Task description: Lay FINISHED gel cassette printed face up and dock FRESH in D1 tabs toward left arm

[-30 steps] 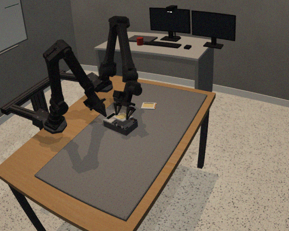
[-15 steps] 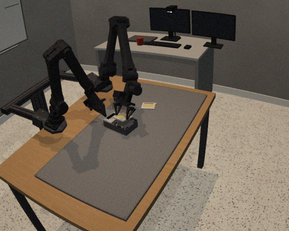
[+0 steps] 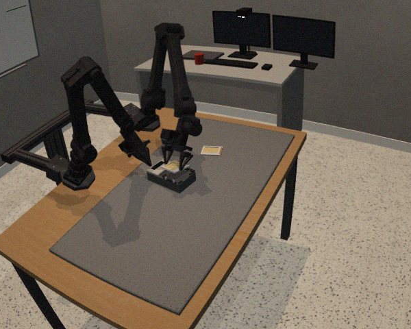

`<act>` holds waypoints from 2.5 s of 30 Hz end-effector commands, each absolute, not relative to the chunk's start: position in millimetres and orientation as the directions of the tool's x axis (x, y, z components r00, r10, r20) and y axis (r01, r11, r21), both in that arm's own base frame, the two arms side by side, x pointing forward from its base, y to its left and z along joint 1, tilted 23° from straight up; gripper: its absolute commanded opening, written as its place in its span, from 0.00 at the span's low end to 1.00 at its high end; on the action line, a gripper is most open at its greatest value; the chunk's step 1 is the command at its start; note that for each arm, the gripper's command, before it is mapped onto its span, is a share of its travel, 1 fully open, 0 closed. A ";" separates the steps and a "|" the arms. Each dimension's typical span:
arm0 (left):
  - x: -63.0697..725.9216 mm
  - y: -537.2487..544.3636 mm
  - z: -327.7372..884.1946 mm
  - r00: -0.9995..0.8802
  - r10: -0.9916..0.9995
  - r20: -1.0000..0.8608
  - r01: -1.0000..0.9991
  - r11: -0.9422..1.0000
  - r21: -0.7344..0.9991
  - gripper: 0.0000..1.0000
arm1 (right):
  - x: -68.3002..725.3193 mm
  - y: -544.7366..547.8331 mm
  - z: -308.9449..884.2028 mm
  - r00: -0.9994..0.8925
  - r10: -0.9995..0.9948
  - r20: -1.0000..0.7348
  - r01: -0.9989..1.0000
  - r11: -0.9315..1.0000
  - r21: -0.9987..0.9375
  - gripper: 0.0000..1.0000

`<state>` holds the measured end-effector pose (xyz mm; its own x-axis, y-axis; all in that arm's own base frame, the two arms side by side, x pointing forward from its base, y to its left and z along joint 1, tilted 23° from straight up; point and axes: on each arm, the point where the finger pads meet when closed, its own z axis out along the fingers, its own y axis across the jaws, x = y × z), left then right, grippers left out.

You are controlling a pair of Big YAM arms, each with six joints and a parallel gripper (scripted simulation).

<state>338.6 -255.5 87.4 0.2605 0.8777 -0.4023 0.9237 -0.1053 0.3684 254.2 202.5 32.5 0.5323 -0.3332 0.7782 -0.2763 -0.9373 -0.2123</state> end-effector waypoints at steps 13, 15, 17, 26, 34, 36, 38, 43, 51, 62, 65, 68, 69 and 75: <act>340.3 -257.1 90.3 0.267 0.874 -0.406 0.919 -0.103 0.382 0.00 | 258.9 222.5 48.2 0.517 -0.362 0.775 -0.263 -0.929 -0.259 0.00; 340.3 -257.1 90.3 0.267 0.874 -0.406 0.919 -0.103 0.382 0.00 | 259.9 224.6 49.6 0.516 -0.366 0.775 -0.262 -0.928 -0.263 0.00; 340.3 -257.1 90.3 0.267 0.874 -0.406 0.919 -0.103 0.382 0.00 | 260.1 224.8 49.7 0.516 -0.366 0.775 -0.262 -0.928 -0.263 0.00; 340.3 -257.1 90.3 0.267 0.874 -0.406 0.919 -0.103 0.382 0.00 | 260.1 224.8 49.7 0.516 -0.366 0.775 -0.262 -0.928 -0.263 0.00; 340.3 -257.1 90.3 0.267 0.874 -0.406 0.919 -0.103 0.382 0.00 | 255.7 225.3 52.8 0.516 -0.364 0.775 -0.262 -0.929 -0.261 0.00; 340.3 -257.1 90.3 0.267 0.874 -0.406 0.919 -0.103 0.382 0.00 | 252.9 225.6 54.9 0.516 -0.364 0.775 -0.262 -0.929 -0.261 0.00; 340.3 -257.1 90.3 0.267 0.874 -0.406 0.919 -0.103 0.382 0.00 | 250.0 225.9 56.9 0.516 -0.364 0.775 -0.262 -0.929 -0.261 0.00; 340.3 -257.1 90.3 0.267 0.874 -0.406 0.919 -0.103 0.382 0.00 | 247.1 226.2 59.0 0.516 -0.364 0.775 -0.262 -0.929 -0.261 0.00; 340.3 -257.1 90.3 0.267 0.874 -0.406 0.919 -0.103 0.382 0.00 | 244.3 226.6 61.2 0.515 -0.371 0.773 -0.267 -0.926 -0.266 0.00; 340.3 -257.1 90.3 0.267 0.874 -0.406 0.919 -0.103 0.382 0.00 | 234.6 228.1 68.8 0.515 -0.371 0.773 -0.267 -0.926 -0.266 0.00; 340.3 -257.1 90.3 0.267 0.874 -0.406 0.919 -0.103 0.382 0.00 | 234.6 228.1 68.8 0.515 -0.371 0.773 -0.267 -0.926 -0.266 0.00; 340.3 -257.1 90.3 0.267 0.874 -0.406 0.919 -0.103 0.382 0.00 | 233.2 228.3 69.9 0.515 -0.374 0.771 -0.268 -0.925 -0.269 0.00; 340.3 -257.1 90.3 0.267 0.874 -0.406 0.919 -0.103 0.382 0.00 | 231.8 228.6 71.0 0.515 -0.374 0.771 -0.268 -0.925 -0.269 0.00; 340.3 -257.1 90.3 0.267 0.874 -0.406 0.919 -0.103 0.382 0.00 | 223.3 229.9 77.4 0.515 -0.374 0.771 -0.268 -0.925 -0.269 0.00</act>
